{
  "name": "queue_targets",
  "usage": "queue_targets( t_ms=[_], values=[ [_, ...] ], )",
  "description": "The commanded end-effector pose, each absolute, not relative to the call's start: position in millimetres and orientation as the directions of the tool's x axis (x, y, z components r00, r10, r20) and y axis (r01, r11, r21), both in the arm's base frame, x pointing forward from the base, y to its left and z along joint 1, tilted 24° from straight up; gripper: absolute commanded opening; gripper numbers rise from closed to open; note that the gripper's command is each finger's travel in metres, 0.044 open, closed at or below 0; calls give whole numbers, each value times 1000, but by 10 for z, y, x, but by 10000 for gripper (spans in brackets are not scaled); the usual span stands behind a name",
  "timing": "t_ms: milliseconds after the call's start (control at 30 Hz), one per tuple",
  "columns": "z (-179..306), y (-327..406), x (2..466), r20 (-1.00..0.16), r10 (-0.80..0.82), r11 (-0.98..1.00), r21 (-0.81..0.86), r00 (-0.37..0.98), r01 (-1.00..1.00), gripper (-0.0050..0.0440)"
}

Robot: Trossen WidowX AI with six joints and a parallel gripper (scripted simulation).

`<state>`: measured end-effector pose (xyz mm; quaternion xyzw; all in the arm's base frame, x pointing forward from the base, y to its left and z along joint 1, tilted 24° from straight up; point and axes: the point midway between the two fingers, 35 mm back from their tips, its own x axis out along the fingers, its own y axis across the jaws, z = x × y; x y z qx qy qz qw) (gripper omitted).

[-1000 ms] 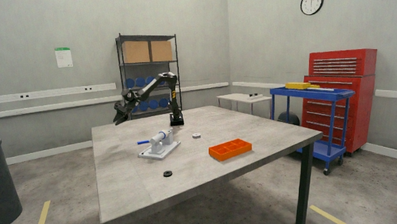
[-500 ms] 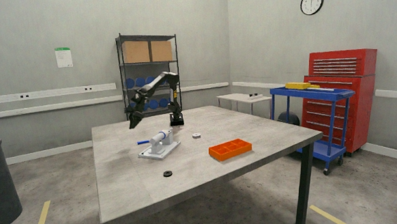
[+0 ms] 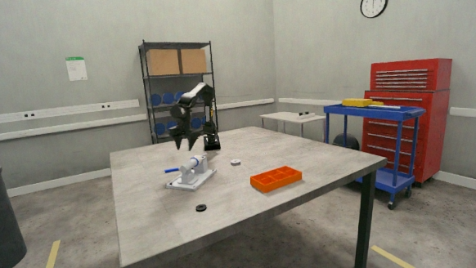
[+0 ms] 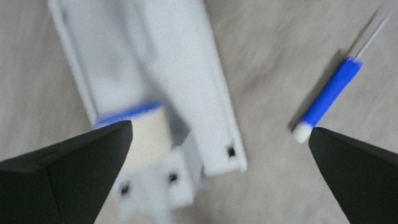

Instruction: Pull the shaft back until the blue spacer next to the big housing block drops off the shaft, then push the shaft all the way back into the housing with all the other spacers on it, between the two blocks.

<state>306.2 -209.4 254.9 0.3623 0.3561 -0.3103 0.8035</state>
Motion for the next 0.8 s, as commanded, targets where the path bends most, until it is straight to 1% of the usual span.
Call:
queue_targets(
  t_ms=[0, 100, 133, 167, 300, 767],
  values=[
    [2849, -1732, 3009, -812, -209, 641, 308, 546, 703, 440],
    [2862, -1646, 2993, -823, -192, 662, 293, 534, 690, 440],
    [2789, -1533, 2926, -862, -153, 675, 265, 483, 688, 440],
    [2850, -1408, 2929, -866, -139, 717, 247, 481, 652, 440],
    [2920, -1136, 2773, -897, -95, 777, 204, 432, 596, 440],
    [2886, -1138, 2791, -904, -87, 776, 203, 420, 598, 440]
  ],
)
